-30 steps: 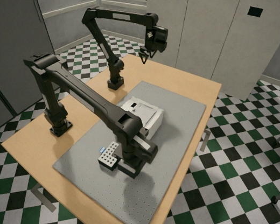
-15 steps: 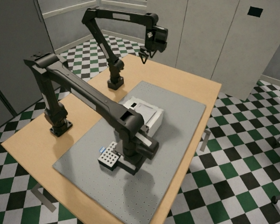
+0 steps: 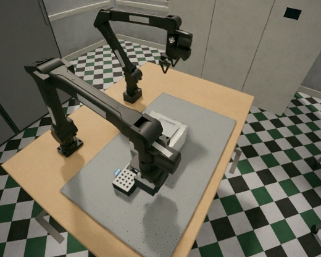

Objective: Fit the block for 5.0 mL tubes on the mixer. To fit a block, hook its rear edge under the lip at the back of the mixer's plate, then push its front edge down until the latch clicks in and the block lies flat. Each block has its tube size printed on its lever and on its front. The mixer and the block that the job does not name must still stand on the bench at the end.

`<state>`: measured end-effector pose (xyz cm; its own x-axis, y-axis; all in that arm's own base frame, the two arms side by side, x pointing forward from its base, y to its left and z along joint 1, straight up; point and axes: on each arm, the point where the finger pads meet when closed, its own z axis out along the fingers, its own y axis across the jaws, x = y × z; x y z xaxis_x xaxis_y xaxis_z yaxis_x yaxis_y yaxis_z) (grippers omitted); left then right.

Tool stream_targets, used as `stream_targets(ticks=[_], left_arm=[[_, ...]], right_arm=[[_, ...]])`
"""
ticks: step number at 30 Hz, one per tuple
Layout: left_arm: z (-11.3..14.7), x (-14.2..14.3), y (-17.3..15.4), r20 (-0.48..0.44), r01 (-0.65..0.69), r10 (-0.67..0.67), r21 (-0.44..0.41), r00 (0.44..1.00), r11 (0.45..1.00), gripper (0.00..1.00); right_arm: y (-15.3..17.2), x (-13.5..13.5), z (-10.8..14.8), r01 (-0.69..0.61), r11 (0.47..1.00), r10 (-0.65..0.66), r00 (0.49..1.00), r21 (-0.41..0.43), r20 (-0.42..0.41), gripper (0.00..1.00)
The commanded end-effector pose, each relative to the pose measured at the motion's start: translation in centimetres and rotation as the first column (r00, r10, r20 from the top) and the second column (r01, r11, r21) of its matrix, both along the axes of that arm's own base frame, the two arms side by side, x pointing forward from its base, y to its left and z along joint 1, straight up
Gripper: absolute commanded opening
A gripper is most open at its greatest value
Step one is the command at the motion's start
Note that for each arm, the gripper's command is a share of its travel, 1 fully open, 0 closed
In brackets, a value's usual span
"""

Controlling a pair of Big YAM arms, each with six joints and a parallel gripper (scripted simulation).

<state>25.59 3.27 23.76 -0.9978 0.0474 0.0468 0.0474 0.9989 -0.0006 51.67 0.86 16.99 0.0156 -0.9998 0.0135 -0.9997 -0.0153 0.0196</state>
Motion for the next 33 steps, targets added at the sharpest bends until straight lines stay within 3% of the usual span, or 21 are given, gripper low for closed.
stream_targets(ticks=[1,12,23,33], left_arm=[[0.6,0.5,-0.1,0.023,-0.001,0.001,0.004,1.000,1.000,1.00],[2.0,1.4,0.0,0.060,-0.002,0.001,0.009,0.998,1.000,1.00],[2.7,1.8,0.1,0.079,-0.002,0.002,0.011,0.997,1.000,1.00],[3.0,2.0,0.1,0.088,-0.003,0.002,0.013,0.996,1.000,1.00]], right_arm=[[1.6,2.4,7.7,-0.003,1.000,0.002,0.988,0.009,0.152,0.00],[1.0,1.5,9.7,0.010,1.000,-0.013,0.986,0.016,0.168,0.00],[3.3,0.7,10.7,-0.003,1.000,0.001,0.987,0.012,0.163,0.00],[3.3,-0.2,12.3,0.009,1.000,-0.013,0.985,0.023,0.172,0.00]])
